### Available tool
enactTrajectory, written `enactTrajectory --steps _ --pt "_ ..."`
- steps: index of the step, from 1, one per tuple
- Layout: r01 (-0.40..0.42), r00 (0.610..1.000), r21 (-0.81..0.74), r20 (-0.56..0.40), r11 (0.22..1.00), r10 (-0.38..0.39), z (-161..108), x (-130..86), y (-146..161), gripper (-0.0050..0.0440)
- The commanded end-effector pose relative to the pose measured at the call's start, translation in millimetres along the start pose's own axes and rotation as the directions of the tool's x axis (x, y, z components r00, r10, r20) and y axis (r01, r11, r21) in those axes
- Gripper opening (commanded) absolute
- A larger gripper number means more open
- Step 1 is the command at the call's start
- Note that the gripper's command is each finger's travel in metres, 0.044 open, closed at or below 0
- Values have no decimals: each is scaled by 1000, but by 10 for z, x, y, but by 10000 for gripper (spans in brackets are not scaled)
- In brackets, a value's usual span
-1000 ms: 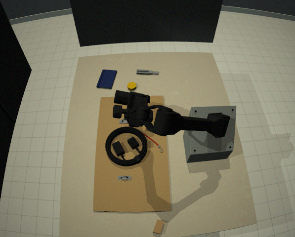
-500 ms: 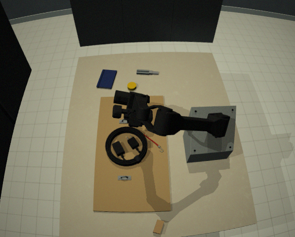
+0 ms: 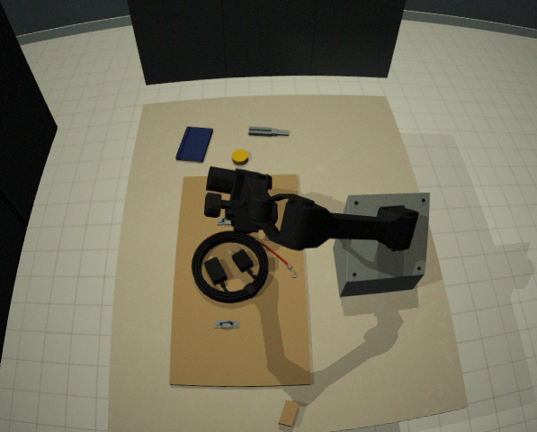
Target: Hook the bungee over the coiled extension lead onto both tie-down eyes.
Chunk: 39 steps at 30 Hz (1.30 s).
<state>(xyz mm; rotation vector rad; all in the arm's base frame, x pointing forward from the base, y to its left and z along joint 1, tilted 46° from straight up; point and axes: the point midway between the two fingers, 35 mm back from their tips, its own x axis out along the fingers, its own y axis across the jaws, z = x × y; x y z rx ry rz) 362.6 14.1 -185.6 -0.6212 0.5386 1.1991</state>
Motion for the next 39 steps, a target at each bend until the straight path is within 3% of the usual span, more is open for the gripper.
enactTrajectory --steps 1,39 --pt "17 1000 -15 -2 1000 -17 71 -55 -81 -50" --pt "19 1000 -27 3 999 -18 87 24 -69 -50"
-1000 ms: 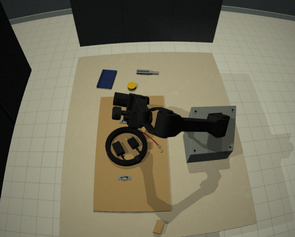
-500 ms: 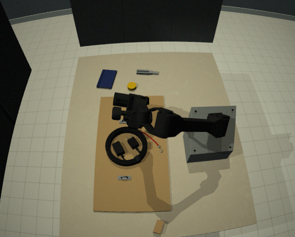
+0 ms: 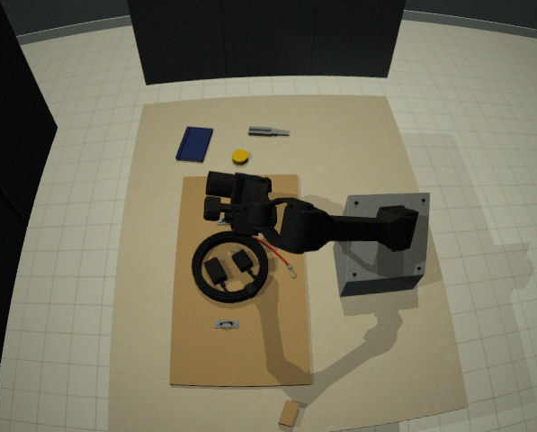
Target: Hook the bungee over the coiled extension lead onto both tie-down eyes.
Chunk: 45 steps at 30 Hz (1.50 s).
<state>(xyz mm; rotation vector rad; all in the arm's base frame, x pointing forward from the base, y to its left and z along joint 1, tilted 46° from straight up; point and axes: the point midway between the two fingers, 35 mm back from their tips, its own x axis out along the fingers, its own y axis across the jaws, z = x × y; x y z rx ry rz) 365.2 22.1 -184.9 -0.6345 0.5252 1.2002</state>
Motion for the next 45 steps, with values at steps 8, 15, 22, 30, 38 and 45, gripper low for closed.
enactTrajectory --steps 8,15,22,30,38,45 --pt "15 1000 -12 -1 1000 -15 25 -40 -74 72" --pt "15 1000 -12 -1 1000 -15 25 -40 -74 150" --pt "22 1000 -16 -1 1000 -22 32 -64 -106 222" --pt "14 1000 -13 -1 1000 -14 25 -54 -76 414" --pt "14 1000 -12 -2 1000 -14 24 -63 -80 440" --pt "25 1000 -20 -4 999 -25 37 -158 -146 440"
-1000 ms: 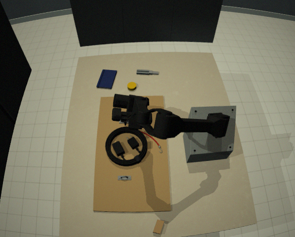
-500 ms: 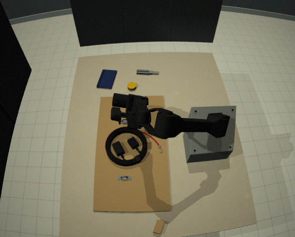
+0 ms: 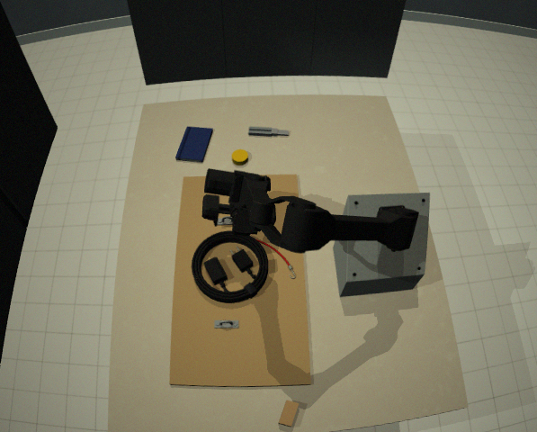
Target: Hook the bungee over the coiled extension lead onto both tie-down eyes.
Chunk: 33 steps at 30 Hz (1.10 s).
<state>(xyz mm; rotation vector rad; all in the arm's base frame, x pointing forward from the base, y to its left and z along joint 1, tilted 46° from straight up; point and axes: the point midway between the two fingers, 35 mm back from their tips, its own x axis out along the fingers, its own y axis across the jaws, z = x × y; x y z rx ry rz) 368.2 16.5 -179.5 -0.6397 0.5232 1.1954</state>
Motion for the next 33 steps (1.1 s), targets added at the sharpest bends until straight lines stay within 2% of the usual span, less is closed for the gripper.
enactTrajectory --steps 1,21,28,33 --pt "19 1000 -17 -2 1000 -19 35 -116 -105 440" --pt "24 1000 -15 -8 1000 -24 42 -653 -269 440" --pt "9 1000 2 -8 1000 -9 24 -651 -207 440" --pt "-8 1000 -25 -7 1000 7 123 -668 -148 320"
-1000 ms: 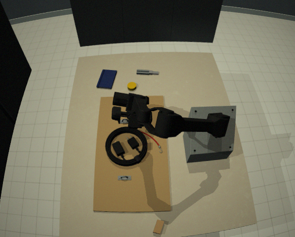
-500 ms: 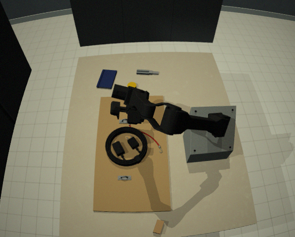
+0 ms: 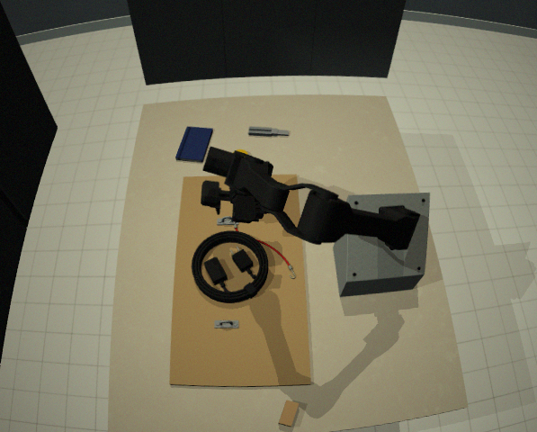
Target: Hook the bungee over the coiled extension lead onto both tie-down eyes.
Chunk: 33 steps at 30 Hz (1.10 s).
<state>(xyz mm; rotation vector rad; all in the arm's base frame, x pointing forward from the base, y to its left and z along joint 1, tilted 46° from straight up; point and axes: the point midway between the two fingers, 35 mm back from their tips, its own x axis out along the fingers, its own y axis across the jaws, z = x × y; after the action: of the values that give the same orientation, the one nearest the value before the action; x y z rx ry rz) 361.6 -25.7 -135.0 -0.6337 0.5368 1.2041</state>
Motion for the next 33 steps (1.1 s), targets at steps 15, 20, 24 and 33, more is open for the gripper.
enactTrajectory --steps 15,20,24,33 --pt "-75 997 -160 -1 984 76 521 -140 323 150" --pt "-105 994 -208 0 972 107 670 -172 479 150" --pt "-128 991 -247 0 960 132 783 -200 610 150" --pt "-167 984 -314 -1 935 176 965 -250 853 150"
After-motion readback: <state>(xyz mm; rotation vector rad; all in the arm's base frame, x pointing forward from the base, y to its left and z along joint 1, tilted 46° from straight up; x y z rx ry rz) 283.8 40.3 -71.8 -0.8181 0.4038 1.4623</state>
